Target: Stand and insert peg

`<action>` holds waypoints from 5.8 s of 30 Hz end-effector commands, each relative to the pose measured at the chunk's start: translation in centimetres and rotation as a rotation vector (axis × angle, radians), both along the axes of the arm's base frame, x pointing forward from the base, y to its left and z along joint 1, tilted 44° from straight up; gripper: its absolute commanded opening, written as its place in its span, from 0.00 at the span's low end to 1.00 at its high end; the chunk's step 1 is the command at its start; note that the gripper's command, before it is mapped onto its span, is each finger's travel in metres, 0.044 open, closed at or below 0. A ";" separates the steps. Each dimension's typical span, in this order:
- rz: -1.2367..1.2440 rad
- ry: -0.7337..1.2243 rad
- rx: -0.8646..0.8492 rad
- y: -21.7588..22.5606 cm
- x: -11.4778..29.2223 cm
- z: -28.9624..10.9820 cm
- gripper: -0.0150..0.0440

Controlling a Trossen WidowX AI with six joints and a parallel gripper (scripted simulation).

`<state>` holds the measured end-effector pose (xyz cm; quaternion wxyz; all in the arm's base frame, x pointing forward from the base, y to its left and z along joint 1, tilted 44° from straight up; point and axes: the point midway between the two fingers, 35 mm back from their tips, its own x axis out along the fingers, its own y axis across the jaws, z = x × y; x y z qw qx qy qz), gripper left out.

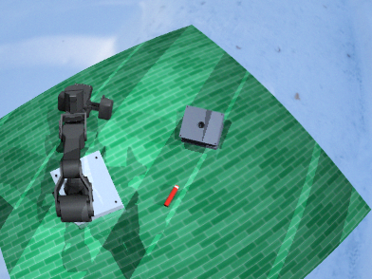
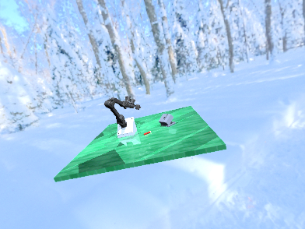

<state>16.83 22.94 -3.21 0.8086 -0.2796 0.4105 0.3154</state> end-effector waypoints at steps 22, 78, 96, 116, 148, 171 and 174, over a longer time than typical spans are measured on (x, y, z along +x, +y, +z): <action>-0.488 0.126 -0.597 -19.1 12.2 4.1 1.00; -0.593 0.456 -0.936 -36.8 11.2 5.9 1.00; -0.594 0.456 -0.940 -38.1 10.8 4.5 0.82; -0.594 0.456 -0.940 -38.1 10.8 4.5 0.40; -0.524 0.311 -0.820 -37.5 10.2 5.8 0.34; -0.449 0.168 -0.700 -37.1 9.4 7.0 0.34; -0.439 0.149 -0.684 -37.1 9.2 7.2 0.34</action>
